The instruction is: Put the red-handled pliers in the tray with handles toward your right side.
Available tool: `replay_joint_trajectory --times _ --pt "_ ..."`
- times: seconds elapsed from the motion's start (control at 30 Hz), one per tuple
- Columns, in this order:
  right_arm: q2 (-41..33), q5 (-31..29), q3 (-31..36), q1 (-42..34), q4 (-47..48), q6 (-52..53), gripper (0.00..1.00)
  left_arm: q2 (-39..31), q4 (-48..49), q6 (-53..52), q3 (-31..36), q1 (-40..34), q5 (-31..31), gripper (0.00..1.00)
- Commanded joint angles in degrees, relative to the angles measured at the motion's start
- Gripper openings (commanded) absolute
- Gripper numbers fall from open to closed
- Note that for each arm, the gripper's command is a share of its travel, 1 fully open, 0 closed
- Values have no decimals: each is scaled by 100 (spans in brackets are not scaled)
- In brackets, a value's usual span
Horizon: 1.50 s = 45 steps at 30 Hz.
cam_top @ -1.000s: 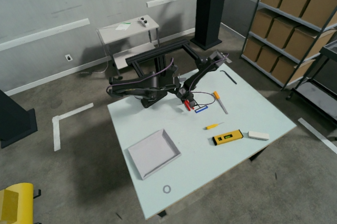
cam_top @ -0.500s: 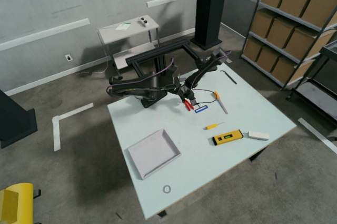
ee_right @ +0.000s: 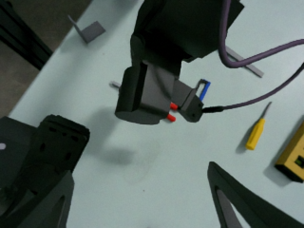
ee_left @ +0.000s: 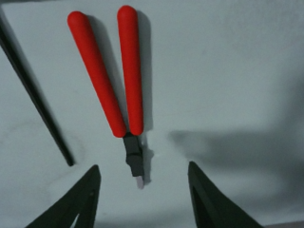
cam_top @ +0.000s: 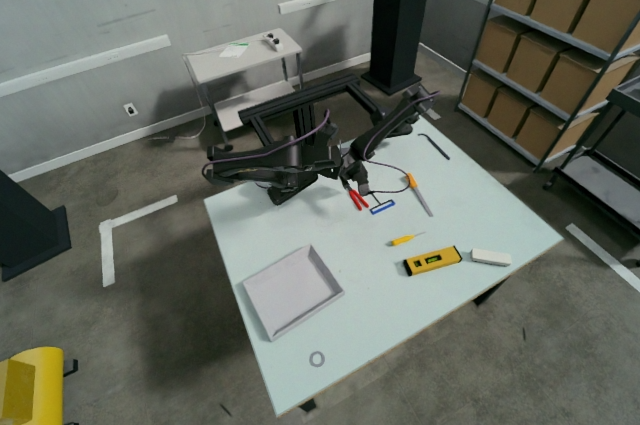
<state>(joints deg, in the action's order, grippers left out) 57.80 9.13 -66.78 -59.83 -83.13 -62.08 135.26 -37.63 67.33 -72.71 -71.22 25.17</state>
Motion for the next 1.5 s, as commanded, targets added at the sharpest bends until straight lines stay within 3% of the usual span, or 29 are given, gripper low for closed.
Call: replay_joint_trajectory --times 0.0,0.2,0.27,1.03,1.1,1.13,1.33,1.4,1.47 --pt "-40 152 -113 -12 -194 -27 100 -480 -389 -1072 -11 50 -278 65" --pt "-40 152 -113 -12 -194 -27 100 -1528 -683 -3020 312 345 -766 65" --pt "-40 152 -113 -12 -194 -27 100 -1528 -683 -3020 312 345 -766 65" --pt "-40 152 -113 -12 -194 -27 100 -4770 -1550 -9214 1137 1304 -2450 65" --pt "-91 137 -169 -11 -165 72 77 -5068 -1625 -9736 1214 1386 -2587 65" --pt "-23 115 -169 -12 -128 160 72 -5207 -1662 -9982 1248 1428 -2656 65" --pt "499 -218 120 -26 643 1677 72 -6016 -1875 -11434 1439 1675 -3065 65" --pt "499 -218 120 -26 643 1677 72 -6016 -1875 -11434 1439 1675 -3065 65" --pt "890 -428 236 -109 1041 2594 72 -6307 -1974 -11969 1494 1796 -3246 65"
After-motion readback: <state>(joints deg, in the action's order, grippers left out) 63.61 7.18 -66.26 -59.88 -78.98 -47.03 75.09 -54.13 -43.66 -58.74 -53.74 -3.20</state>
